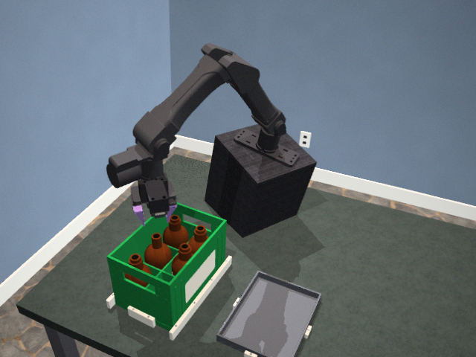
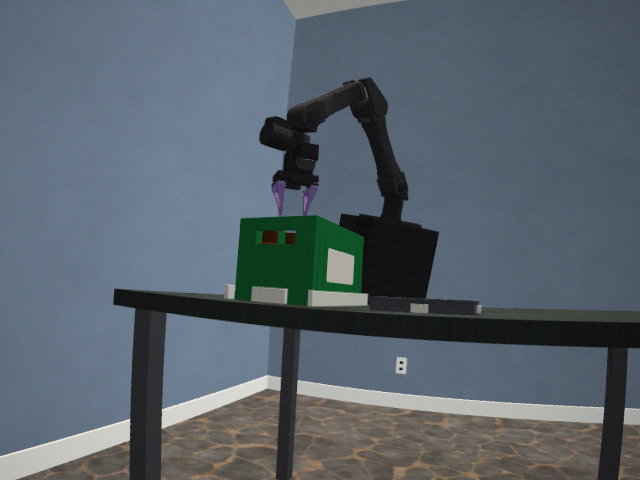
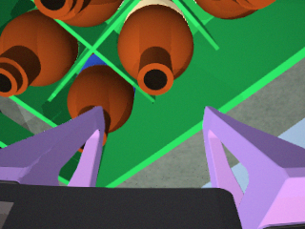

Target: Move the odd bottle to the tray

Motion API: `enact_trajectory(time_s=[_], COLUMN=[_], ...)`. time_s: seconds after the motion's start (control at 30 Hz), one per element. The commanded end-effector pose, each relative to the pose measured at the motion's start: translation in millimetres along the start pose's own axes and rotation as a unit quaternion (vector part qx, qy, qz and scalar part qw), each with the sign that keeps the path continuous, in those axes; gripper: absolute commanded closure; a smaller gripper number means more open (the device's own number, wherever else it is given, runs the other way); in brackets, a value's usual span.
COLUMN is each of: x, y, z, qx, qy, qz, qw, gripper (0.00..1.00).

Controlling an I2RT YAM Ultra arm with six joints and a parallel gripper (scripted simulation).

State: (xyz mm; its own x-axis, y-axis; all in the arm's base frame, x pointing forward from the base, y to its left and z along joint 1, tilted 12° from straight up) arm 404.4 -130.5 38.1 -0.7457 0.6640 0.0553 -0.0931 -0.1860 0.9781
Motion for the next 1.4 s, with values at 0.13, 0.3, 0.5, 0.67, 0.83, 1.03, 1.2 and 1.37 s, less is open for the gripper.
enact_trajectory(time_s=[0.13,0.3,0.5,0.67,0.83,1.03,1.2,1.37], x=[3,0,2,3,1,1,1,1], y=[-16.6,-12.5,-19.4,-29.9,-22.0,-24.1,-24.2,-24.2], z=[-2,1,0,-2,0,0,0,0], qx=[-0.005,-0.010,-0.008,-0.005,-0.009,-0.009,-0.008,-0.008], qy=[-0.005,-0.003,-0.003,-0.006,-0.003,-0.003,-0.003,-0.003], qz=[0.005,-0.008,-0.004,0.005,-0.007,-0.005,-0.005,-0.005], qw=[1.000,1.000,1.000,1.000,1.000,1.000,1.000,1.000], gripper=[0.39,0.39,0.39,0.39,0.39,0.39,0.39,0.39])
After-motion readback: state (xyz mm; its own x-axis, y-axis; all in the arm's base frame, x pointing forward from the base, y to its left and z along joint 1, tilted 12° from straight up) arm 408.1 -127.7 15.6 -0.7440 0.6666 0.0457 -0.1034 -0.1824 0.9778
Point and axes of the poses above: the point where the finger pads meet when closed, its own y axis back along the fingers, its own x axis across the jaws, z = x × y, the point moved 7 cm from there along y, back along the fingers, and after that the axes turned 3 degrees about y, right-handed, at the moved point
